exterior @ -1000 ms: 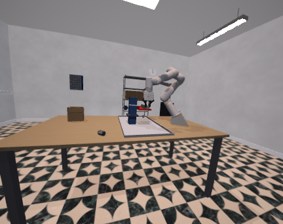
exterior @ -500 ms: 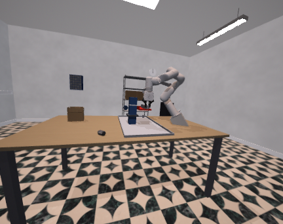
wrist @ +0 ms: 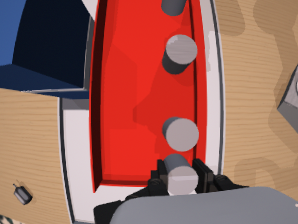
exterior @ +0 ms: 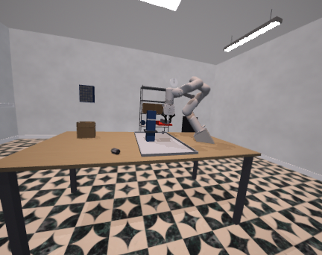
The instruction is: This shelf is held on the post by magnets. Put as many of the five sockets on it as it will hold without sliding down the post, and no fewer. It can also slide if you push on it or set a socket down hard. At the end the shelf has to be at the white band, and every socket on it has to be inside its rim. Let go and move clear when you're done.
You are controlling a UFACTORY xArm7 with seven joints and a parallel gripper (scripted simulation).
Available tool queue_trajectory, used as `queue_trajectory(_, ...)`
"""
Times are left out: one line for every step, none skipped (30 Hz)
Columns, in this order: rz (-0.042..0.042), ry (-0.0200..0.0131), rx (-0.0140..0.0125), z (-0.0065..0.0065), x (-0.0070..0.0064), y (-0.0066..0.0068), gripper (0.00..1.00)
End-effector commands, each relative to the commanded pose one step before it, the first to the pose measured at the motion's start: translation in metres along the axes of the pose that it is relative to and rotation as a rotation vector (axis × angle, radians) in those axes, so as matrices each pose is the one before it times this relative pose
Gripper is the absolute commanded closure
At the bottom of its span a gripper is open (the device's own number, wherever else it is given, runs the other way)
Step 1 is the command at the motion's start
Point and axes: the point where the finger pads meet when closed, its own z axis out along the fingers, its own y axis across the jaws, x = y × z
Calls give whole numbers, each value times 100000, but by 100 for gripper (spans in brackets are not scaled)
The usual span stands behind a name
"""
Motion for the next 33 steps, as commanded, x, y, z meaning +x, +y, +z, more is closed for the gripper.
queue_trajectory(-47,-204,316,-66,-67,-90,100)
queue_trajectory(0,0,0,0,0,0,100)
queue_trajectory(0,0,0,0,0,0,100)
queue_trajectory(0,0,0,46,0,0,100)
queue_trajectory(0,0,0,49,0,0,100)
queue_trajectory(0,0,0,46,0,0,100)
queue_trajectory(0,0,0,37,0,0,100)
queue_trajectory(0,0,0,24,0,0,100)
queue_trajectory(0,0,0,11,0,0,100)
queue_trajectory(0,0,0,2,0,0,100)
queue_trajectory(0,0,0,0,0,0,100)
queue_trajectory(0,0,0,0,0,0,100)
queue_trajectory(0,0,0,0,0,0,100)
queue_trajectory(0,0,0,1,0,0,100)
queue_trajectory(0,0,0,8,0,0,100)
queue_trajectory(0,0,0,15,0,0,100)
queue_trajectory(0,0,0,22,-1,0,100)
queue_trajectory(0,0,0,24,-1,0,100)
queue_trajectory(0,0,0,0,0,0,100)
queue_trajectory(0,0,0,0,0,0,100)
queue_trajectory(0,0,0,22,-1,0,100)
queue_trajectory(0,0,0,15,0,0,100)
queue_trajectory(0,0,0,7,0,0,100)
queue_trajectory(0,0,0,1,0,0,100)
queue_trajectory(0,0,0,0,0,0,100)
queue_trajectory(0,0,0,0,0,0,100)
queue_trajectory(0,0,0,0,0,0,100)
queue_trajectory(0,0,0,1,0,0,100)
queue_trajectory(0,0,0,3,0,0,100)
queue_trajectory(0,0,0,6,0,0,100)
queue_trajectory(0,0,0,9,0,0,100)
queue_trajectory(0,0,0,10,0,0,100)
queue_trajectory(0,0,0,9,0,0,100)
